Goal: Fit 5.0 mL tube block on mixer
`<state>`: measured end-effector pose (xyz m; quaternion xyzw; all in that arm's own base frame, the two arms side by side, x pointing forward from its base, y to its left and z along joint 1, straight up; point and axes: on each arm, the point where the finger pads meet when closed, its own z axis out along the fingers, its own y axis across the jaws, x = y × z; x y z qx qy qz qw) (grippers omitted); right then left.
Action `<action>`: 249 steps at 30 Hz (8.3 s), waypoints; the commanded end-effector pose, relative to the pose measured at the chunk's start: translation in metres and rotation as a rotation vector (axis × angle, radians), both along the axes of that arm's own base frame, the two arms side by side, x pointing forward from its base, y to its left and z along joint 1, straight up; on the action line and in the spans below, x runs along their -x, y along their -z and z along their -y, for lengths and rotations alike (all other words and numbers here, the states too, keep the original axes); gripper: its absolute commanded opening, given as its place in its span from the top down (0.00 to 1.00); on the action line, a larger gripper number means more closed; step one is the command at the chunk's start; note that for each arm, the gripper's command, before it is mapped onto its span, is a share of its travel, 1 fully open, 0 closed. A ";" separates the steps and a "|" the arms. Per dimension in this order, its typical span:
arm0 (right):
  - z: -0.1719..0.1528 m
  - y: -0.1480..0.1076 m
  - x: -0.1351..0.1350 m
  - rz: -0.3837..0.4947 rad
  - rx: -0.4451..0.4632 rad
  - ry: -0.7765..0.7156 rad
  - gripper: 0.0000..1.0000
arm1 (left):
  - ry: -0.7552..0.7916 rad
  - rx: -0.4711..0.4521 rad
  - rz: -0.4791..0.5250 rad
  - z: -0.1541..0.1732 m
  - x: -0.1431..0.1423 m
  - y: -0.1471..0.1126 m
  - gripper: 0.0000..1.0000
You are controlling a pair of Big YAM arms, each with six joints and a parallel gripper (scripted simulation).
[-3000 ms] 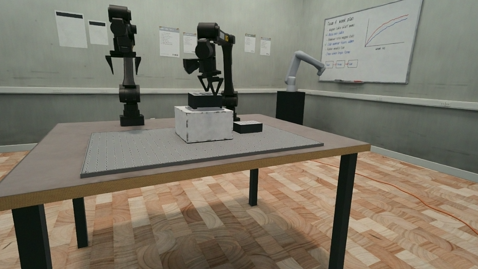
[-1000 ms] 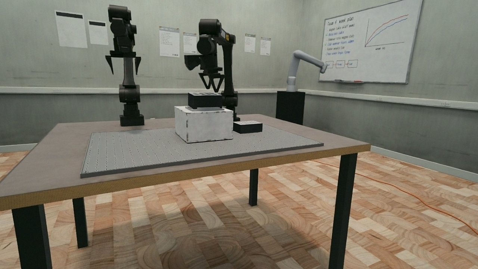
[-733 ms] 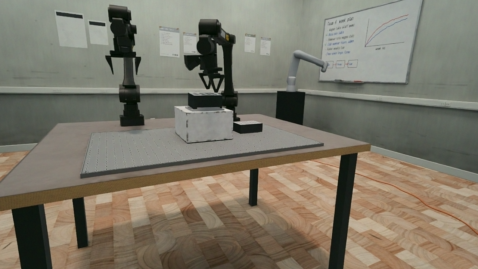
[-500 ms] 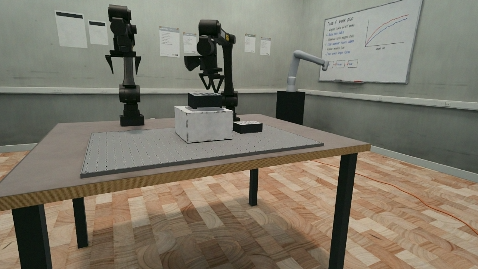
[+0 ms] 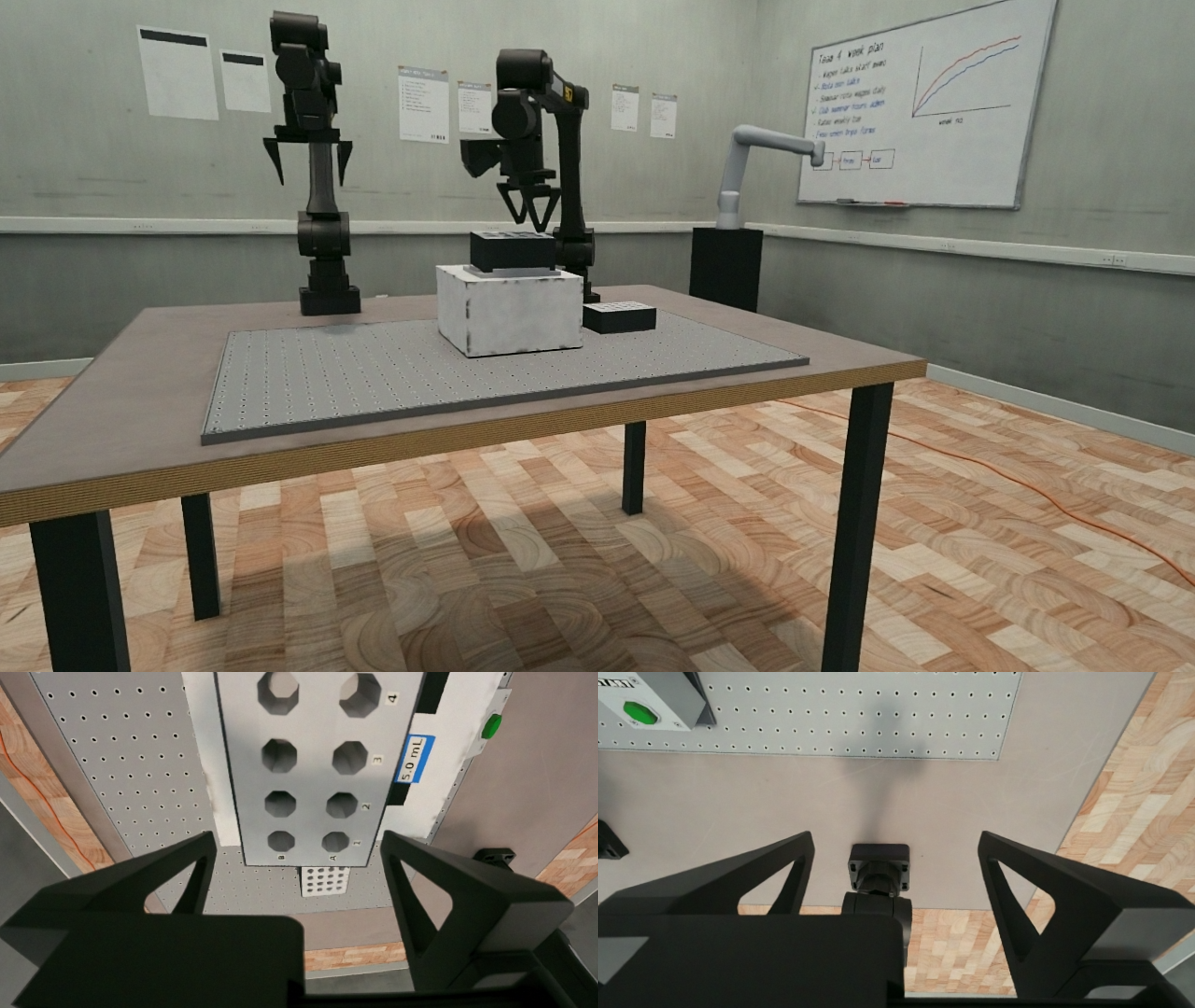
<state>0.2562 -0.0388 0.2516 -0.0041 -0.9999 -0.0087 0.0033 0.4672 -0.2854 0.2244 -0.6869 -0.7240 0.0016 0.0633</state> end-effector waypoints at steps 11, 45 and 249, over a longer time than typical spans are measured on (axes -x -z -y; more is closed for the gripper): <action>0.002 -0.003 -0.001 0.018 0.000 0.013 0.00 | 0.012 0.017 0.029 0.010 -0.007 -0.014 0.00; 0.003 -0.017 -0.009 0.052 0.004 0.012 0.00 | 0.006 0.018 0.029 0.010 -0.008 -0.014 0.00; 0.002 -0.012 -0.005 0.025 0.004 0.007 0.00 | -0.504 -0.022 0.023 0.015 0.026 -0.031 1.00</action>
